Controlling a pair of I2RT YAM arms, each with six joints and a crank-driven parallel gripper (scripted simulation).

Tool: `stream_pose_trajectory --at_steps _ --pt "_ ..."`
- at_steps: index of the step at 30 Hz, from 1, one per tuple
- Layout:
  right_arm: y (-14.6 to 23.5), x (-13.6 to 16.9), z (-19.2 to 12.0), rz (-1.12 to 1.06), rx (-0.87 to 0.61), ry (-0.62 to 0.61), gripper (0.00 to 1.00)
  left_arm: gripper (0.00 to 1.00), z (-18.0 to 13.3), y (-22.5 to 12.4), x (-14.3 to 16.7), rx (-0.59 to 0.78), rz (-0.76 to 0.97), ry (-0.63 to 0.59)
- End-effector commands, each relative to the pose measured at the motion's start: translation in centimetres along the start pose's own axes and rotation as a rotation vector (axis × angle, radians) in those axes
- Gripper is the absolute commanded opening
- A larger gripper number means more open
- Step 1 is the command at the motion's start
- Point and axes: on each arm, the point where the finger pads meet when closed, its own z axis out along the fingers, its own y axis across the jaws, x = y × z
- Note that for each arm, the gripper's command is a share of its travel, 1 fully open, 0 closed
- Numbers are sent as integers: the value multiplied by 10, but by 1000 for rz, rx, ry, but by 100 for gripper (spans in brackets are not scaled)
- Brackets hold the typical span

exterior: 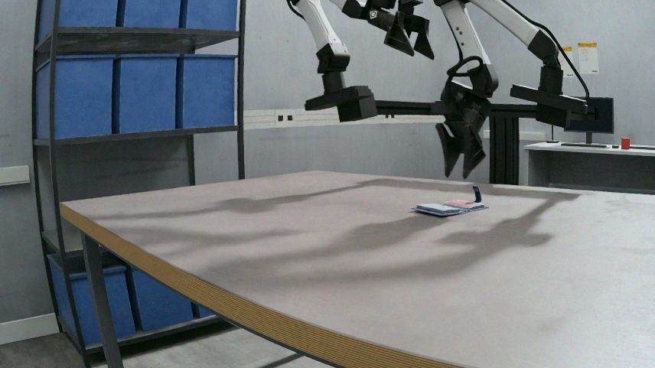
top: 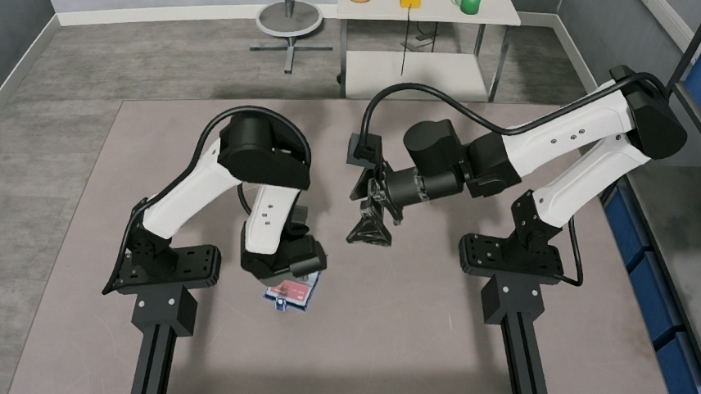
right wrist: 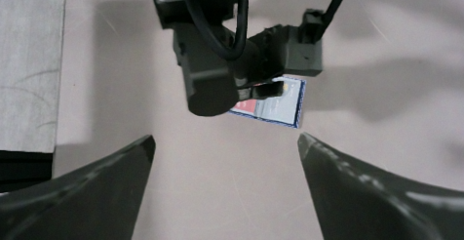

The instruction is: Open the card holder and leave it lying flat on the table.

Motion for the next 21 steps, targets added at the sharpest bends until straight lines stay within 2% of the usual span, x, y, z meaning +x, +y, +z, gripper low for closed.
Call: stream_pose_trajectory --at_steps 1,7,21 --pt "1 -6 -1 -1 -1 -20 100 60 3 -15 -21 32 -4 -45" --pt "1 -6 -1 -1 -1 -20 100 60 16 -15 -38 -1 -63 -56" --pt "1 -6 -1 -1 -1 -20 100 60 15 -17 -37 4 -64 -48"
